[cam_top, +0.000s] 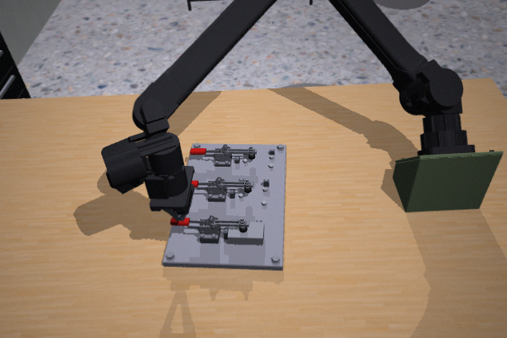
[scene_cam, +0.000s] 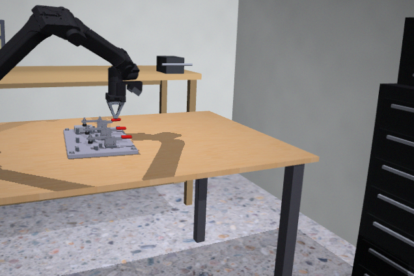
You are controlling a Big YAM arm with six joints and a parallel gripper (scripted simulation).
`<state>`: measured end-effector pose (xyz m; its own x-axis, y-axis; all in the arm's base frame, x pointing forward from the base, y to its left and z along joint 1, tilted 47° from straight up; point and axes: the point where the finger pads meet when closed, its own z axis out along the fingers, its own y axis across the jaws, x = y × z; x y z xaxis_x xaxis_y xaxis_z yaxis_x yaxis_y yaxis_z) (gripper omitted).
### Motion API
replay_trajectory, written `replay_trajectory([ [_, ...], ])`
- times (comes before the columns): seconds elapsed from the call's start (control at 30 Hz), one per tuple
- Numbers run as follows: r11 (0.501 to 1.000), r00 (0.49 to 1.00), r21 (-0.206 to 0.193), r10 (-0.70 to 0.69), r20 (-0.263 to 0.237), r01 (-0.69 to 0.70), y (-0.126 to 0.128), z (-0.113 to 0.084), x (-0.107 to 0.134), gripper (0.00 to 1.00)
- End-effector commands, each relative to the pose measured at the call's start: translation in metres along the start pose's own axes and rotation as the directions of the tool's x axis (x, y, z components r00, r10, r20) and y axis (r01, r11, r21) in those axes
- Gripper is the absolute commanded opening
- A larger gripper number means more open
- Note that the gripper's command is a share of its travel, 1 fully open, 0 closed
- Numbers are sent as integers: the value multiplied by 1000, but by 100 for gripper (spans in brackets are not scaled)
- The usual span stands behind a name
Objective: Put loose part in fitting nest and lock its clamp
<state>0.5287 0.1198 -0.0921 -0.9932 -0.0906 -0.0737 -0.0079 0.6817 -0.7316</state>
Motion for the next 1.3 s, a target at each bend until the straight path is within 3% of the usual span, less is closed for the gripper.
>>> replay_trajectory([
  [0.0,1000,1000,-1,8,-14,-8,0,19,0,0],
  [1.27,1000,1000,-1,7,-15,-7,0,22,1,0],
])
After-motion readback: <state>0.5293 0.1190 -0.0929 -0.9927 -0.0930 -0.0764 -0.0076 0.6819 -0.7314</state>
